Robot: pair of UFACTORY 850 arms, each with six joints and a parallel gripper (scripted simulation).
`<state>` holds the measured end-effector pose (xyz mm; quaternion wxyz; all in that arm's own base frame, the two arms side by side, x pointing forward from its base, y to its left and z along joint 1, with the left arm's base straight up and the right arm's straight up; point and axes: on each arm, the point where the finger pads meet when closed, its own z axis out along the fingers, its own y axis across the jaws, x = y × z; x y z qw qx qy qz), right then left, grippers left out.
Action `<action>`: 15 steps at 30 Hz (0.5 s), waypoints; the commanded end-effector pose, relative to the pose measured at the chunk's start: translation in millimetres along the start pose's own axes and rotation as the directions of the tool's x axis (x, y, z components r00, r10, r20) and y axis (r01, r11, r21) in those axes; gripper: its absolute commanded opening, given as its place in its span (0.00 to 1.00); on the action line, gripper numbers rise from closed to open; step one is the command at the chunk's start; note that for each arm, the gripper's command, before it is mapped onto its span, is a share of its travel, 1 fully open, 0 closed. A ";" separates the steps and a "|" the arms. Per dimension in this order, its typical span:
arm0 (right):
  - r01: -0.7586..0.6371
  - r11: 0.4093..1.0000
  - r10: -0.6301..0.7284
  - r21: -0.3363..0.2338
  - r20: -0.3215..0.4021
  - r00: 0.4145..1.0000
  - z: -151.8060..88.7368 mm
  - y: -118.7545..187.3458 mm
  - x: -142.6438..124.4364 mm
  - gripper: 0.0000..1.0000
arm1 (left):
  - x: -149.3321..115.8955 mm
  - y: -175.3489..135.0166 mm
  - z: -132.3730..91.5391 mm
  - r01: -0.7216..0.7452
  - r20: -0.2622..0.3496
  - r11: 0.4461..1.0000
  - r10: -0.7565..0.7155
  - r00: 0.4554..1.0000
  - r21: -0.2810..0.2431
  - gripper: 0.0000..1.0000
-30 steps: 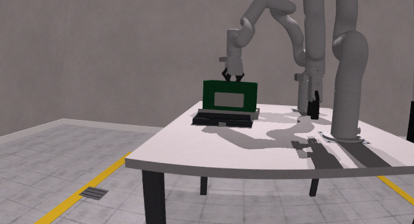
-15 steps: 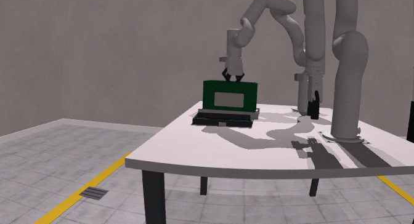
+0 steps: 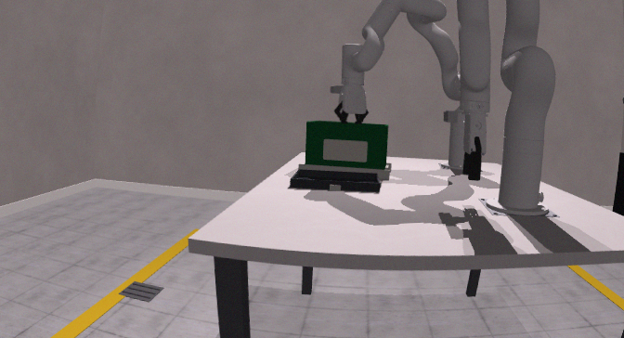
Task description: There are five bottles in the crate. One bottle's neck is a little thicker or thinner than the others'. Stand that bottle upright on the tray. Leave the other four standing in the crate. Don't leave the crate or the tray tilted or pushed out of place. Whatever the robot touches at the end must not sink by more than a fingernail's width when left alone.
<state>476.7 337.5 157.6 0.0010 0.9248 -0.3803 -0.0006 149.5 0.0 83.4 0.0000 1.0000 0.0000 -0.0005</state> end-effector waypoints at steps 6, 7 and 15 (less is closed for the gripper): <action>0.000 1.000 0.000 0.002 0.000 1.000 -2.0 -0.9 0.1 0.66 | 0.5 0.0 -0.1 0.000 -0.001 1.000 0.000 1.000 0.000 1.00; 0.000 1.000 0.000 0.002 0.000 1.000 -2.7 -0.9 0.1 0.66 | 0.5 0.0 -0.1 0.000 -0.001 1.000 0.000 1.000 0.000 1.00; 0.000 1.000 0.000 0.002 0.000 1.000 -16.6 -0.8 0.1 0.66 | 0.5 0.0 -0.1 0.000 -0.001 1.000 0.000 1.000 0.000 1.00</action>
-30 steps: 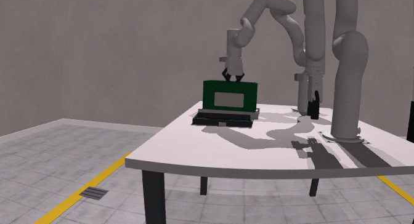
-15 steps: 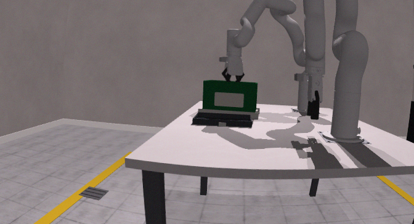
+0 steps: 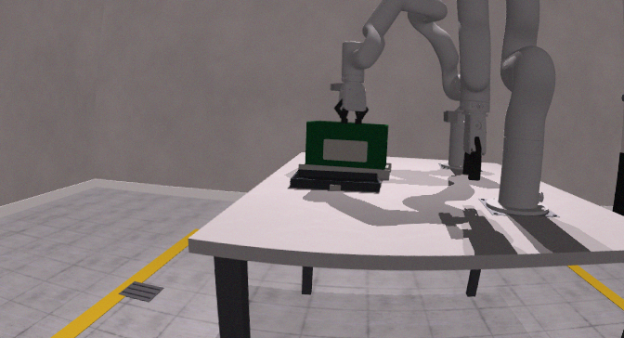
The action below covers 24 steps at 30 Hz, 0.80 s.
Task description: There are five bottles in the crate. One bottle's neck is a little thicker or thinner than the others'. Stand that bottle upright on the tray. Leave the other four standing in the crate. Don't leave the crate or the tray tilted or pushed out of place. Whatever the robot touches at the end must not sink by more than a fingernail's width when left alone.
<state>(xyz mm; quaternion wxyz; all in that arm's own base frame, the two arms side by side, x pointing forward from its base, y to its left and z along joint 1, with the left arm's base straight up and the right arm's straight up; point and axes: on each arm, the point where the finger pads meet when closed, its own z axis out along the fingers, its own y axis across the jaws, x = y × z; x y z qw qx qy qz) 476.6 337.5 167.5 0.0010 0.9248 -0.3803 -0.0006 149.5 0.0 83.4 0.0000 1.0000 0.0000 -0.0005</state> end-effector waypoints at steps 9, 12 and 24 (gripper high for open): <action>0.000 1.000 0.000 0.002 0.000 1.000 -29.0 -0.8 0.1 0.66 | 0.5 0.0 -0.1 0.000 -0.001 1.000 0.000 1.000 0.000 1.00; 0.000 1.000 0.000 0.002 0.000 1.000 -39.6 -0.8 0.1 0.66 | 0.5 0.0 -0.1 0.000 -0.001 1.000 0.000 1.000 0.000 1.00; 0.000 1.000 0.000 0.002 0.000 1.000 -67.9 -0.7 0.1 0.66 | 0.5 0.0 -0.1 0.000 -0.001 1.000 0.000 1.000 0.000 1.00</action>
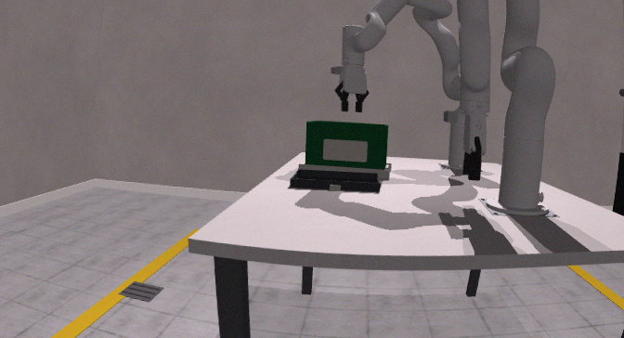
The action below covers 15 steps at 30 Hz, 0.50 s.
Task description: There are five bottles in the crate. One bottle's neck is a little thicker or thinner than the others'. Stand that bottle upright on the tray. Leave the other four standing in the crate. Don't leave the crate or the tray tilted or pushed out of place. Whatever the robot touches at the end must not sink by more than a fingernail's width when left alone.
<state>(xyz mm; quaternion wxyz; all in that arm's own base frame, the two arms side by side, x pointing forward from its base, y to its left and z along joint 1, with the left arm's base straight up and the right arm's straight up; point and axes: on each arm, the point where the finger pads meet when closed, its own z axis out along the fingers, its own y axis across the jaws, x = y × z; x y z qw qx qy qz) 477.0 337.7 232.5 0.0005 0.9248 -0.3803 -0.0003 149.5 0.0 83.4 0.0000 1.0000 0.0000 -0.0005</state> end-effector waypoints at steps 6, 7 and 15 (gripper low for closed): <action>0.000 1.000 0.000 0.001 0.000 1.000 -10.0 -0.5 0.1 0.66 | 0.5 0.0 -0.1 0.000 -0.001 1.000 0.000 1.000 0.000 1.00; 0.000 1.000 0.000 0.001 0.000 1.000 -10.5 -0.5 0.1 0.66 | 0.5 0.0 -0.1 0.000 -0.001 1.000 0.000 1.000 0.000 1.00; 0.000 1.000 0.000 0.001 0.000 1.000 -11.0 -0.5 0.1 0.00 | 0.5 0.0 -0.1 0.000 -0.001 1.000 0.000 1.000 0.000 1.00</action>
